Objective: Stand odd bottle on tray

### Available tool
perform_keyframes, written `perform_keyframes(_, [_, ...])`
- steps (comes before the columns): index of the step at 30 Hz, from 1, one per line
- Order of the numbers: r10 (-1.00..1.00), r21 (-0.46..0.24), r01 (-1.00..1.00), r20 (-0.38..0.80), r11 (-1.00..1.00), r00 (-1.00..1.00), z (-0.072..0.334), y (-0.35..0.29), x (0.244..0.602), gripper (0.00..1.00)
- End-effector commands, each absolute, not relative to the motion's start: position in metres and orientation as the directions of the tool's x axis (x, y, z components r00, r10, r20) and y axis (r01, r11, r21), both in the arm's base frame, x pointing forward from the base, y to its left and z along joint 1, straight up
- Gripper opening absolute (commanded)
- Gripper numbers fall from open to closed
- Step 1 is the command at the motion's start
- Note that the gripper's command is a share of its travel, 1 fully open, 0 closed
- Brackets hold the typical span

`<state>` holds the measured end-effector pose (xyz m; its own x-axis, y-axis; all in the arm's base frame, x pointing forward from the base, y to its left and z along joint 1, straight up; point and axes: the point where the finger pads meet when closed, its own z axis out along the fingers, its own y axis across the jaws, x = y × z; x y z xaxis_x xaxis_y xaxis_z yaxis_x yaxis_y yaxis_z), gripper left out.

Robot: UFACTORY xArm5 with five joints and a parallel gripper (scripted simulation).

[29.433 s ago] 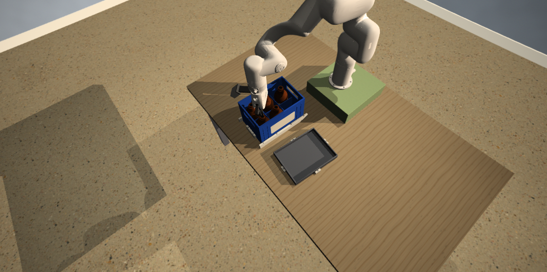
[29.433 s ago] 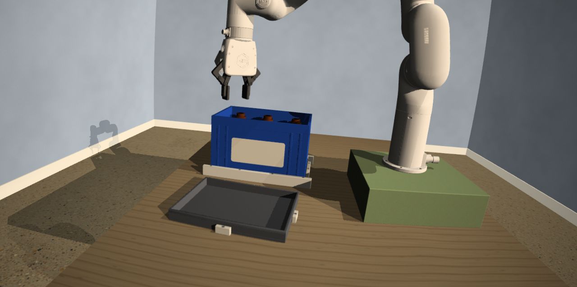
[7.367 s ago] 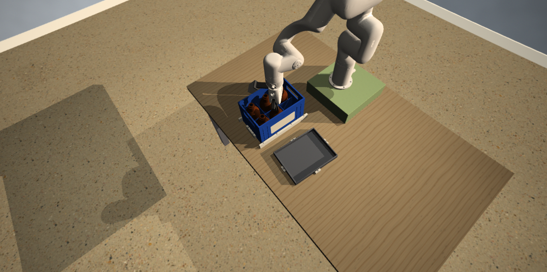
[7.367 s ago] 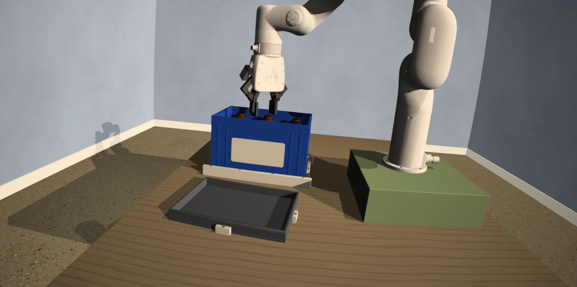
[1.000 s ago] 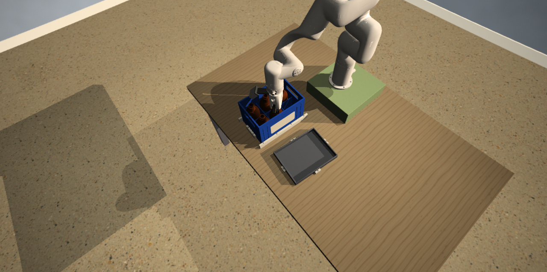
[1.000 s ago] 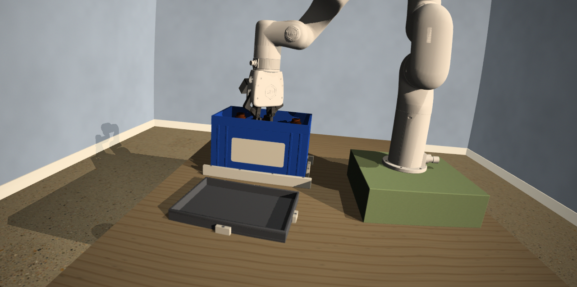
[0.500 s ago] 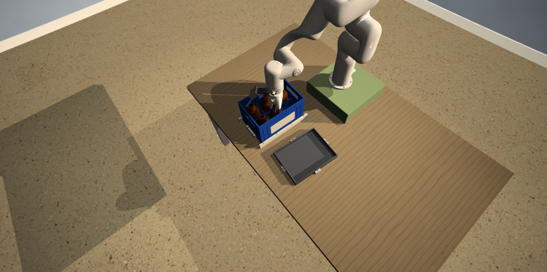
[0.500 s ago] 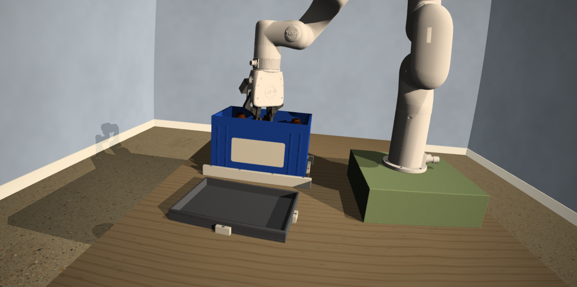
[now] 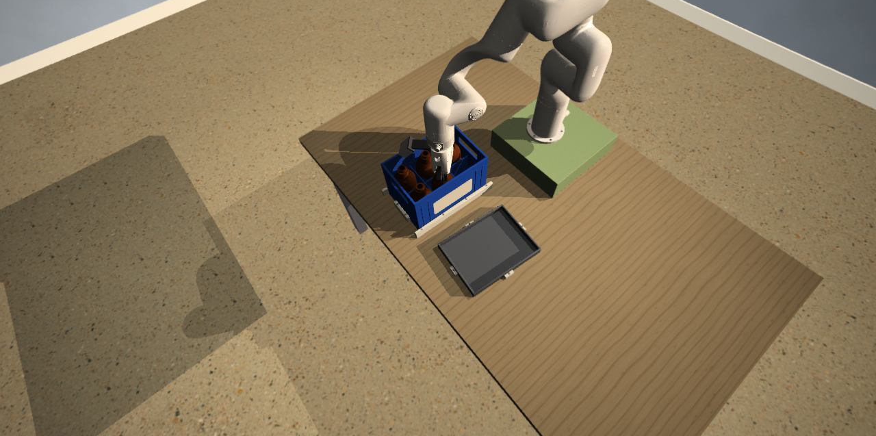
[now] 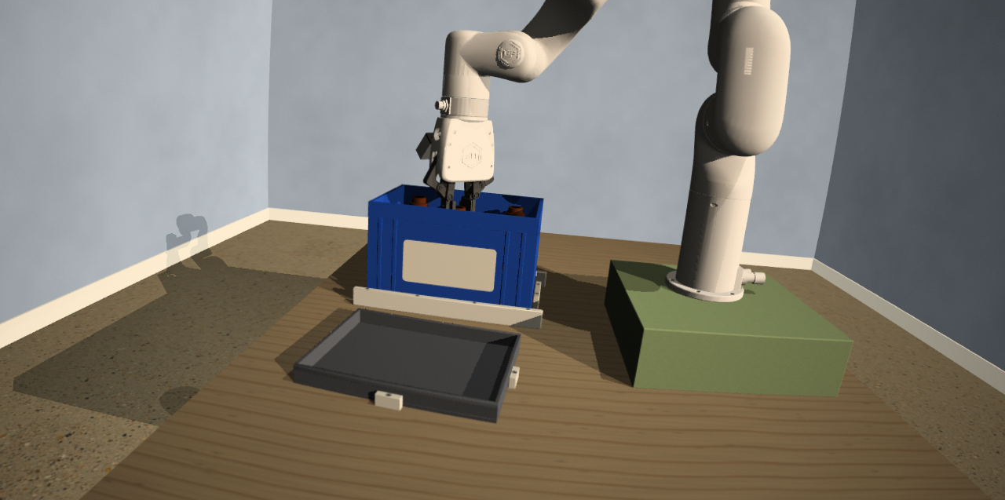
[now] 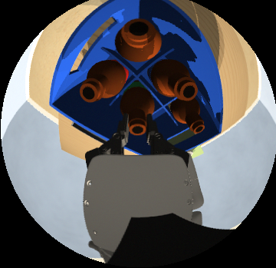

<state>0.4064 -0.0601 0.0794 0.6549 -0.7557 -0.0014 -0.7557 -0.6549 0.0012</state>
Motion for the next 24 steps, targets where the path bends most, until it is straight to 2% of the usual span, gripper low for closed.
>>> perform_keyframes(1, [-0.756, -0.001, -0.756, 0.001, -0.655, 0.655, 0.084, -0.060, 0.408, 0.00])
perform_keyframes(24, [-0.756, -0.001, -0.756, 0.001, -0.655, 0.655, 0.107, -0.057, 0.407, 0.00])
